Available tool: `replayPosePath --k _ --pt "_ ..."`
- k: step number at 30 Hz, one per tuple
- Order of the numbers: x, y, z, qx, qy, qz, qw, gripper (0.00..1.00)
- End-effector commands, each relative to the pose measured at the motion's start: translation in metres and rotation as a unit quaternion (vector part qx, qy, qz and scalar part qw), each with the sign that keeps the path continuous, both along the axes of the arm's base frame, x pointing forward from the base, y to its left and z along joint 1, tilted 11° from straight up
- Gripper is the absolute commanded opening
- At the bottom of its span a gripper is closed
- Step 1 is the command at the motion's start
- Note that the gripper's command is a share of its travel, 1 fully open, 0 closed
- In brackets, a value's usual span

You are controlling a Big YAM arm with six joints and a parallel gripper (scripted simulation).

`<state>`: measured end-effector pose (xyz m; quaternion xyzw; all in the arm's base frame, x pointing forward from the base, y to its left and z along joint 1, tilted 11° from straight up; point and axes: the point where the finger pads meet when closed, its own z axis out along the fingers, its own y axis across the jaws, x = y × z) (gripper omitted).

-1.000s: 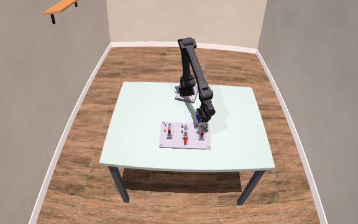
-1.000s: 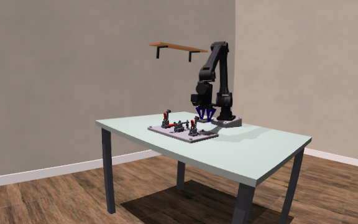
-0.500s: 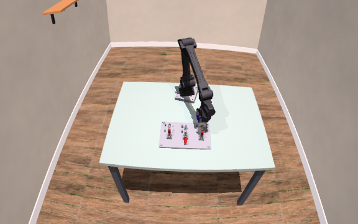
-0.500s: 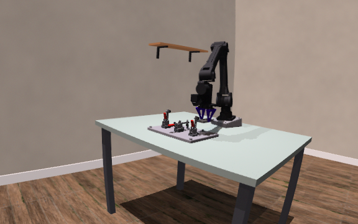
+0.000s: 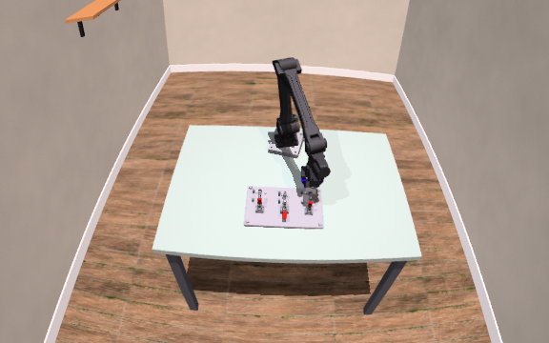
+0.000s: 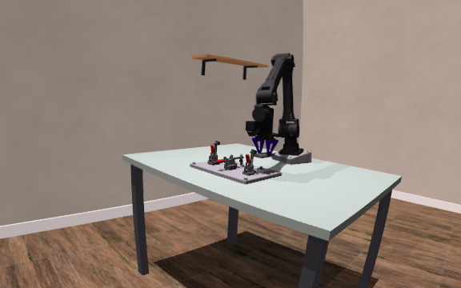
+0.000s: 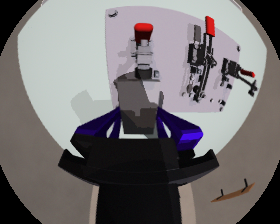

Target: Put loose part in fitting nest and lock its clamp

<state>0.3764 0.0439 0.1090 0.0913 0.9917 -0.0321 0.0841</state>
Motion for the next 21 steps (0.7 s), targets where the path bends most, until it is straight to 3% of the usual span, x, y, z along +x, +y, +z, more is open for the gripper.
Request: replayPosePath --k 1,17,21 --pt "0.005 -0.004 0.012 0.005 -0.022 -0.002 1.0 0.0" --pt "0.007 -0.004 0.011 0.005 -0.025 -0.002 1.0 0.0" --pt "0.005 -0.005 0.0 0.003 -0.013 -0.002 1.0 0.0"
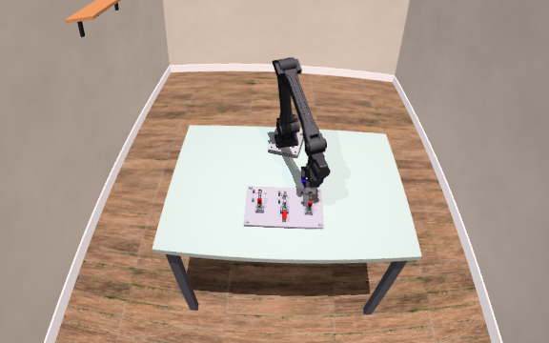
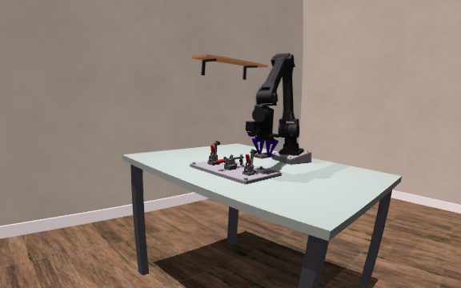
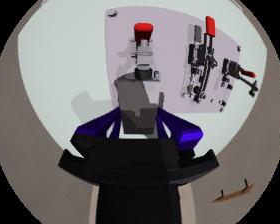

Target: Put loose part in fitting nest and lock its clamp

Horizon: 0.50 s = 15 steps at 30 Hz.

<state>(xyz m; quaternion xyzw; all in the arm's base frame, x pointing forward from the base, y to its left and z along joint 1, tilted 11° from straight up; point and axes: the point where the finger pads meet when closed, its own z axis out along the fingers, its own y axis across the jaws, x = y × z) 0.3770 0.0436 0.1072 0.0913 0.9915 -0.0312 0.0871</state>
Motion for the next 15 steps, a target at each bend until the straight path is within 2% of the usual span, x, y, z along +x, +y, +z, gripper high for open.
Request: replayPosePath --k 1,12,13,15 --pt "0.004 -0.004 -0.003 0.002 -0.005 -0.002 1.0 0.0" --pt "0.006 -0.006 -0.018 0.001 -0.001 -0.002 1.0 0.0" --pt "0.017 -0.004 -0.009 0.004 -0.014 -0.003 1.0 0.0" --pt "0.007 -0.006 -0.022 0.001 -0.001 -0.002 1.0 0.0"
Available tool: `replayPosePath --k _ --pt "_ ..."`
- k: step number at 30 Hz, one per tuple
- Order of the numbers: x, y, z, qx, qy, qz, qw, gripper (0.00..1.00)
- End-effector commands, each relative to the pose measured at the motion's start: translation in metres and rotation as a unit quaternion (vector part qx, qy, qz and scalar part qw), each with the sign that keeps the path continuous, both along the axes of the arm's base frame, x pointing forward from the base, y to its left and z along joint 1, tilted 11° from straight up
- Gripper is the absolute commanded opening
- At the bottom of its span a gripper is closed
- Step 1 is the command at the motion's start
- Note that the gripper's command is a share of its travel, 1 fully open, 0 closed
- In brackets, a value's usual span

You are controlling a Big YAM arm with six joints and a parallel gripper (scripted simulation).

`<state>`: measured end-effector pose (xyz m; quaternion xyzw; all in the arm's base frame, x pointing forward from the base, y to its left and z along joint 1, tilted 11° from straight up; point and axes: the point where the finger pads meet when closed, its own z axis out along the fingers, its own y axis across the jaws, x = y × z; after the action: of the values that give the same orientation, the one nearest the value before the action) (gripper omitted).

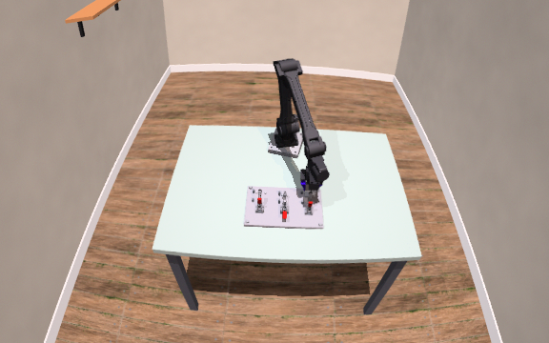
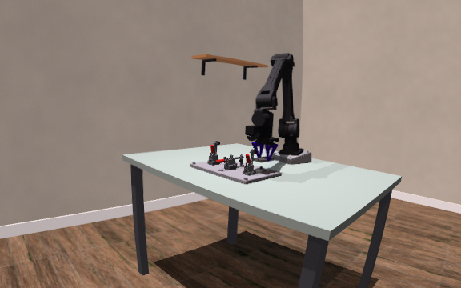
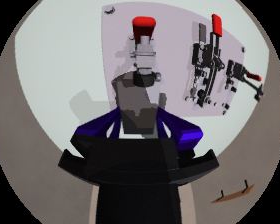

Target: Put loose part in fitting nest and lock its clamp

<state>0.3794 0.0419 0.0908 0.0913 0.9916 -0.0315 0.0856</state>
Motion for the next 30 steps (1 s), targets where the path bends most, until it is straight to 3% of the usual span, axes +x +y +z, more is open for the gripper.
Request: replayPosePath --k 1,12,14,15,18,30 --pt "0.005 -0.004 -0.008 0.002 -0.002 -0.001 1.0 0.0" --pt "0.008 -0.006 -0.026 0.002 -0.002 -0.002 1.0 0.0" --pt "0.008 -0.006 -0.026 0.002 -0.002 -0.002 1.0 0.0" --pt "0.019 -0.005 -0.015 0.004 -0.018 -0.003 1.0 0.0" --pt "0.009 -0.007 -0.03 0.002 -0.002 -0.002 1.0 0.0" --pt "0.016 -0.006 -0.031 0.003 -0.011 -0.002 1.0 0.0"
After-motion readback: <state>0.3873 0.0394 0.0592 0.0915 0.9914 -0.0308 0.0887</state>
